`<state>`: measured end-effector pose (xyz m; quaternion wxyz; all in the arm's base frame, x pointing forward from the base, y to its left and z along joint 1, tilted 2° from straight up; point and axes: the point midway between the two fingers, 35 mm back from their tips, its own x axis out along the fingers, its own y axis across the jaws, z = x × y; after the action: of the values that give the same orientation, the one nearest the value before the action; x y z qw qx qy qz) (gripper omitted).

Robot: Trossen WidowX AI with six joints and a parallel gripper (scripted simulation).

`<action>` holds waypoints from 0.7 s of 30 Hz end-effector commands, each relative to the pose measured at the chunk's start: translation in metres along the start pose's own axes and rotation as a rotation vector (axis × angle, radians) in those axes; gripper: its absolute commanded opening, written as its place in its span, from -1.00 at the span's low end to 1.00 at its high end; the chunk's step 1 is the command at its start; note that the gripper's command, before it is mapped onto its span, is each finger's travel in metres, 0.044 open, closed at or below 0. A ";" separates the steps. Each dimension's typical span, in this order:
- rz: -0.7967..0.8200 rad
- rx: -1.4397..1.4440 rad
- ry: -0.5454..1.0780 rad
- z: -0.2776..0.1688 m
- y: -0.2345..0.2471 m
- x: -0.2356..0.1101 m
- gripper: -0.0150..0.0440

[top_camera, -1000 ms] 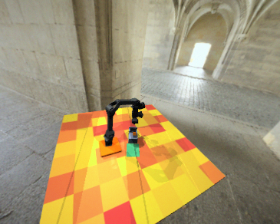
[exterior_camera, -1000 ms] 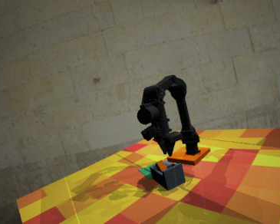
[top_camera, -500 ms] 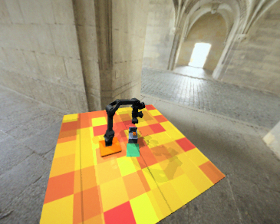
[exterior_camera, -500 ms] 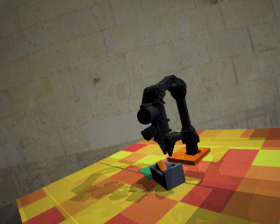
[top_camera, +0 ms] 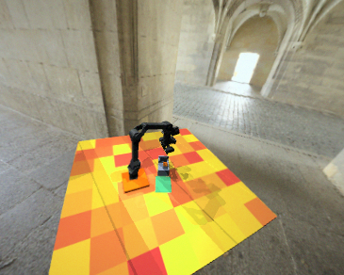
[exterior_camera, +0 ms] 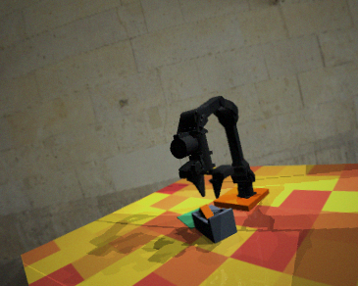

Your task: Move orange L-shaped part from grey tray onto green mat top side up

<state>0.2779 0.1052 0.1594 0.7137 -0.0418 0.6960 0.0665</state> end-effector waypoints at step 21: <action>0.004 -1.214 0.033 -0.018 -0.058 0.001 0.46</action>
<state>0.2723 0.0509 0.1578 0.5785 -0.4105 0.5645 0.4221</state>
